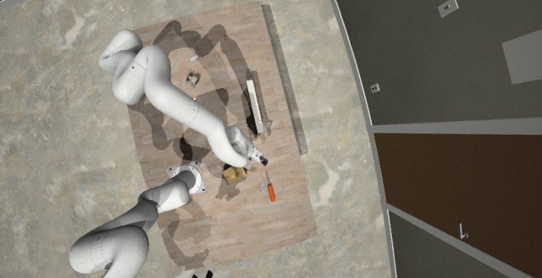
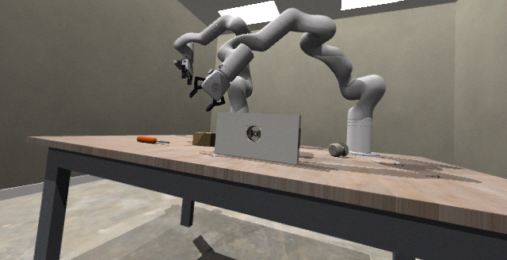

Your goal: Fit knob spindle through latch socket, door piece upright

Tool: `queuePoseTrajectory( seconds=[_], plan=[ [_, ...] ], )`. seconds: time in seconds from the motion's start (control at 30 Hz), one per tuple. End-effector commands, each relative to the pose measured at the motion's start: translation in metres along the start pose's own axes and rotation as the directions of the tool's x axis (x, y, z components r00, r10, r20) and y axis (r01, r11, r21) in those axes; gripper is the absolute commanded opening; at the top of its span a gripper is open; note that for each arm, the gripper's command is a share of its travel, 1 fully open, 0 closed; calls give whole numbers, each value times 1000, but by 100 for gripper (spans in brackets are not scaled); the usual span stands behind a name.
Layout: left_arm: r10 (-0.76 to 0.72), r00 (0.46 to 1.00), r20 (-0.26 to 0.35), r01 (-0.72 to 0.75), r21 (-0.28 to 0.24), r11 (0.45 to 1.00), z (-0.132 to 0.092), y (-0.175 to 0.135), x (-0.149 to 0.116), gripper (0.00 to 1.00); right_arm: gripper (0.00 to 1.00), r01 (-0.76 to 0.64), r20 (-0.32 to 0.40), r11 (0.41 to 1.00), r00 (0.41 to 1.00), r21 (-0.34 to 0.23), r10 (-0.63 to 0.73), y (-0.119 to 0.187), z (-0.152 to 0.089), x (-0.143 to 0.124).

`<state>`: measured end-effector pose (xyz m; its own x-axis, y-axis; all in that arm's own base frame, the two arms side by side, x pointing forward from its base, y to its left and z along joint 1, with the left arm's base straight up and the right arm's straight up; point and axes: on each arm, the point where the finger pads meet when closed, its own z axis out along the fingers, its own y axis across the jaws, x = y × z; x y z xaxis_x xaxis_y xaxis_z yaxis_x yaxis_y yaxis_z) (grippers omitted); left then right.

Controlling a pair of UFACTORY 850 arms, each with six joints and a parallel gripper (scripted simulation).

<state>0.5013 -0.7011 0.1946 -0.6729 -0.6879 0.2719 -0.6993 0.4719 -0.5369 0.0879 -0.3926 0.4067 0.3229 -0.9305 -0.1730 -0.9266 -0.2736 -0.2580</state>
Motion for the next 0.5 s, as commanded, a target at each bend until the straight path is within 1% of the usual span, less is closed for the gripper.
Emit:
queuePoseTrajectory(
  seconds=[0.0,0.1,0.17,0.2,0.3,0.47],
  plan=[
    [76,997,5,-75,-62,995,-5,13,6,100,100,-131,-91,985,989,-110,121,28,-32,-15],
    [121,993,-2,-121,-92,988,-8,23,9,100,100,-198,-146,969,973,-149,177,40,-48,-23],
    [121,993,-2,-121,-92,988,-8,23,9,100,100,-198,-146,969,973,-149,177,40,-48,-23],
    [166,986,-9,-165,-121,979,-10,32,11,100,100,-217,-162,963,968,-159,192,44,-53,-26],
    [202,979,-17,-202,-146,968,-13,40,12,100,100,-261,-200,948,954,-179,225,51,-63,-31],
    [320,946,-46,-321,-226,920,-22,67,15,100,100,-299,-234,934,939,-194,252,58,-72,-37]
  ],
)
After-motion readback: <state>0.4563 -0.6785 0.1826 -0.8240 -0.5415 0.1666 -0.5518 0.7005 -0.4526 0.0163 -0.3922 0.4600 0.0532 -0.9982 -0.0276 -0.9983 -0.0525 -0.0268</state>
